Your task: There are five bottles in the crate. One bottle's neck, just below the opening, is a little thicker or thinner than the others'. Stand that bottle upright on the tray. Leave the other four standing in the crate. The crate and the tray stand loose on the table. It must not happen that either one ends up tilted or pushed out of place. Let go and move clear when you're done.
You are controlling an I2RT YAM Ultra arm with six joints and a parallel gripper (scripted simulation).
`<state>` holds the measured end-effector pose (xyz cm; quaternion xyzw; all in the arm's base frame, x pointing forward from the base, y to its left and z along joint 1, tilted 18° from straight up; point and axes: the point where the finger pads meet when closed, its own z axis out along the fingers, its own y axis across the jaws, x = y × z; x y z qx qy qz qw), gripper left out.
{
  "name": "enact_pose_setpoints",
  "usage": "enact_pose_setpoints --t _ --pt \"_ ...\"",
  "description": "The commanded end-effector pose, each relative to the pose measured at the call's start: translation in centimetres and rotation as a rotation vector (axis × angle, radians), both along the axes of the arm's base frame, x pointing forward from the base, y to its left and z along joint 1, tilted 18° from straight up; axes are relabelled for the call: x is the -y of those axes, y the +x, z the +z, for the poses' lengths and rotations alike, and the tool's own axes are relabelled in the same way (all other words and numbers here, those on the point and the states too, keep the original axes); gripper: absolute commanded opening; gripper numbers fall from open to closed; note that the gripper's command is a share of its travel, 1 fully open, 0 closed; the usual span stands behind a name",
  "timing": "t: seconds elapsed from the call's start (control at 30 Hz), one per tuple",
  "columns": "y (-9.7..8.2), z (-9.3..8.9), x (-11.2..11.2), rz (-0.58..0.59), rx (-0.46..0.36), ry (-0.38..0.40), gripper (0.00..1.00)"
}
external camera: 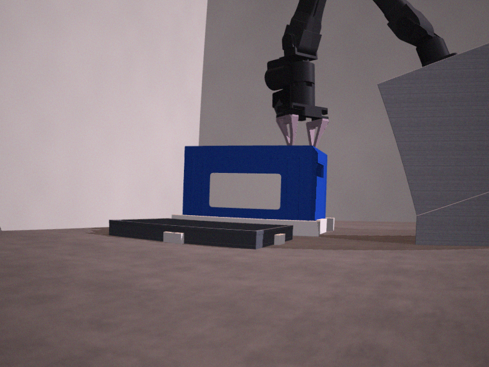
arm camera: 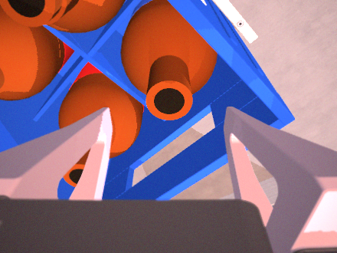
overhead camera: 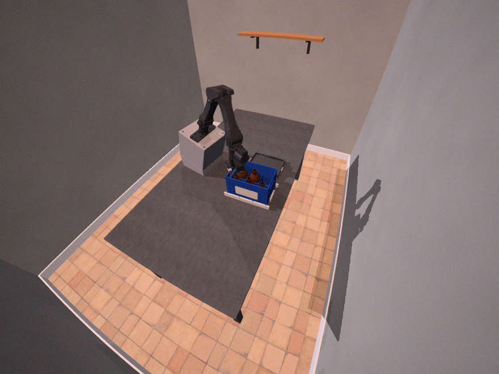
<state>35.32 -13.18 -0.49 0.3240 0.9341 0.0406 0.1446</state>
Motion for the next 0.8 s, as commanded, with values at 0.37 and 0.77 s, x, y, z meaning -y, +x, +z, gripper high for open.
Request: enact_pose_setpoints --t 0.37,0.77 --pt "0.33 1.1 0.55 -0.006 0.031 -0.021 0.61" --pt "0.33 1.1 0.55 -0.006 0.031 -0.021 0.61"
